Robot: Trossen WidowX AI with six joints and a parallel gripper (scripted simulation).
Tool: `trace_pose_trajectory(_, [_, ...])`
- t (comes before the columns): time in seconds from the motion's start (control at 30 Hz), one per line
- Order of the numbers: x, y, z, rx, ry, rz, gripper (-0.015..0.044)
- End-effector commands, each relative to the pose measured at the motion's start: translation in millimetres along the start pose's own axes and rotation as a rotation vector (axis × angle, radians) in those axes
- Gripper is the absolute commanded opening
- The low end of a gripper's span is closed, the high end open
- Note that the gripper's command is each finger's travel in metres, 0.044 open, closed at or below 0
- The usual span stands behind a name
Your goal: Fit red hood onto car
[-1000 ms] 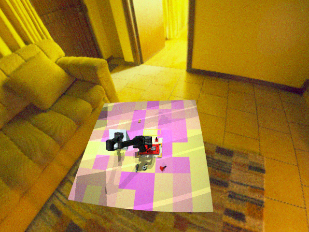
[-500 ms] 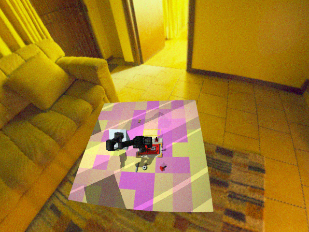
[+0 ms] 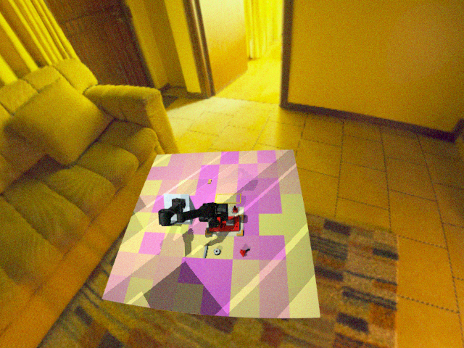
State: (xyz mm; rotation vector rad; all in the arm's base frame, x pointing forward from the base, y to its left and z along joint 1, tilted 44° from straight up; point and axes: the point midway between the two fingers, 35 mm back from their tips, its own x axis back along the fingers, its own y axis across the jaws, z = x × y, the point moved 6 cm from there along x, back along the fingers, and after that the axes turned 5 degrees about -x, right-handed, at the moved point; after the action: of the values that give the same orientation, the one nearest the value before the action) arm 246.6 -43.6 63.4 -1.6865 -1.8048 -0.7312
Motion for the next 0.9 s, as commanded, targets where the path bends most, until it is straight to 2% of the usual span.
trace_pose_trajectory(0.0, [12.9,2.2,-0.9,-0.008,0.001,-0.012,0.0])
trace_pose_trajectory(0.57, [63.1,2.1,-0.5,-0.008,0.003,-0.012,0.0])
trace_pose_trajectory(0.73, [59.8,2.8,0.0,0.02,-0.002,-0.007,0.0])
trace_pose_trajectory(0.87, [61.1,10.6,0.3,0.147,-0.002,-0.007,0.0])
